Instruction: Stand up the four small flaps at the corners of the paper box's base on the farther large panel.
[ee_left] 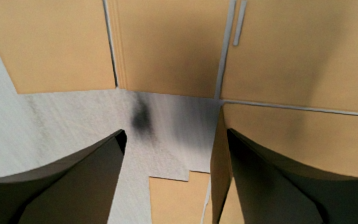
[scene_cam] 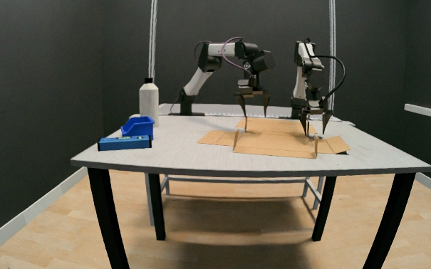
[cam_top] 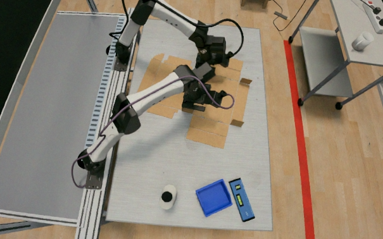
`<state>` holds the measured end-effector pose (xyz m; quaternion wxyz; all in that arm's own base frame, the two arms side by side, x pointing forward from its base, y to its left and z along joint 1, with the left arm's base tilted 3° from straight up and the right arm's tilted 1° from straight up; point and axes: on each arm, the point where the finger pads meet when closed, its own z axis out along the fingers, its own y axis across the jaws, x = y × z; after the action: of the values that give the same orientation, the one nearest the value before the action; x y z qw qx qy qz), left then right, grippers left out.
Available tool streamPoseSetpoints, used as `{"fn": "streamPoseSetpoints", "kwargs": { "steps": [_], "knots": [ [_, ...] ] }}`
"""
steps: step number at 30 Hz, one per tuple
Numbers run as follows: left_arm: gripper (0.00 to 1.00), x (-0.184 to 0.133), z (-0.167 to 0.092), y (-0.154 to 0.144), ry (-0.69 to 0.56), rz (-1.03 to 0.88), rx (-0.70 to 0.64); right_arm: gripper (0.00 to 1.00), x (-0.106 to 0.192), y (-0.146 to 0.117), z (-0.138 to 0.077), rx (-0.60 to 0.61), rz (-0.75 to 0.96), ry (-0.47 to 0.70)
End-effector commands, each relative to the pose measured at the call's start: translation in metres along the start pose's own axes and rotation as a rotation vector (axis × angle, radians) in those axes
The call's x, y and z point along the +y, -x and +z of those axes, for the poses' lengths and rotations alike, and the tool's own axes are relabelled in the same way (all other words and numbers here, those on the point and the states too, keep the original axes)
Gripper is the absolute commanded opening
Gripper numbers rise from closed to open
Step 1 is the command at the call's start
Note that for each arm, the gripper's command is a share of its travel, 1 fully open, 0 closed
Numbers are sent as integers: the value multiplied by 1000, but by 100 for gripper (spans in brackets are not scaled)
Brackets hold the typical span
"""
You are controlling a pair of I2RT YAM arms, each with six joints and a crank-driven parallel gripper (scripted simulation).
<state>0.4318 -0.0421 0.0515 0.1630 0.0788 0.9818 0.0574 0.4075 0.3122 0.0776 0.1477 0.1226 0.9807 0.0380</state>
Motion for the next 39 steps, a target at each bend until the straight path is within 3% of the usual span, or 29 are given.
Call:
{"fn": "streamPoseSetpoints", "kwargs": {
  "steps": [1, 16, 21, 29, 39],
  "knots": [
    [81, -6, 12, -15, 3, 13, 54, 80, 4, -9, 11, 19, -7, -32],
    [81, -6, 12, -15, 3, 13, 54, 59, 11, -11, 22, 15, -5, -24],
    [81, -6, 12, -15, 3, 13, 54, 51, 6, -18, 36, 29, -9, -39],
    [81, -6, 12, -15, 3, 13, 54, 51, 13, -13, 30, 13, -5, -22],
    [81, -6, 12, -15, 3, 13, 54, 51, 22, -17, 50, 3, -3, -12]
  ]
}}
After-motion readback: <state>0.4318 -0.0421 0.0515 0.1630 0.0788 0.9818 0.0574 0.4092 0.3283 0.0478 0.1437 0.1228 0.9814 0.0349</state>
